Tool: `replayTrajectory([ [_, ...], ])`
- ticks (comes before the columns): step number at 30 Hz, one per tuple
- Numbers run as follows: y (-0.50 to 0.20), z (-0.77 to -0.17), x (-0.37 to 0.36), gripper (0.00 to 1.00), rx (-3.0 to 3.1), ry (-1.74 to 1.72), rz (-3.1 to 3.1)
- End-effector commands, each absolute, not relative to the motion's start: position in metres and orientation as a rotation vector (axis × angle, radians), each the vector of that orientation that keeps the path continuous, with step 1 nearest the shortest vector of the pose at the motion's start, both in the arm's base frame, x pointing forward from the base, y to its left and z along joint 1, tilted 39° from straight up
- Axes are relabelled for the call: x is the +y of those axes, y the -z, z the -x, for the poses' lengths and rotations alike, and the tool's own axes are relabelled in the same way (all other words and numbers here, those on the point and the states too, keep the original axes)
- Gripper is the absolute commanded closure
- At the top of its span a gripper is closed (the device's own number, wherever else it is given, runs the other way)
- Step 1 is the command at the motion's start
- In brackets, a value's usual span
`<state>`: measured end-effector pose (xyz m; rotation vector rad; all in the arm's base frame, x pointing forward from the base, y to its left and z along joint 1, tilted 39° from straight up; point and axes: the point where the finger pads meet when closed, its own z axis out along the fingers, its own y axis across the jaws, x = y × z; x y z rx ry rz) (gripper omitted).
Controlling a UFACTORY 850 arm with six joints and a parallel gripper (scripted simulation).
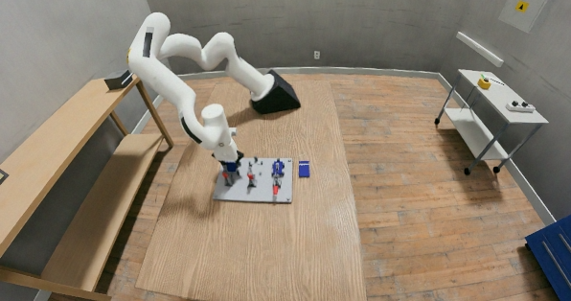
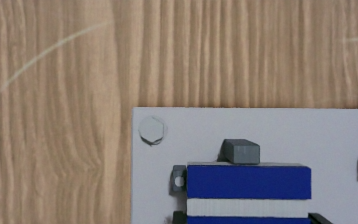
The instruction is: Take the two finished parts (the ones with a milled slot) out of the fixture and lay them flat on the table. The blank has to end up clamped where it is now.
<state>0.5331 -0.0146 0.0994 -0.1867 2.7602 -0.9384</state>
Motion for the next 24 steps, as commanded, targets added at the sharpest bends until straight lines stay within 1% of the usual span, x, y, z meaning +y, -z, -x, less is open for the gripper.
replayTrajectory([
  [1, -0.104, -0.532, -0.011, 1.00, 2.759, 0.938, 0.187],
  [24, -0.114, -0.529, -0.003, 1.00, 2.759, 0.938, 0.187],
])
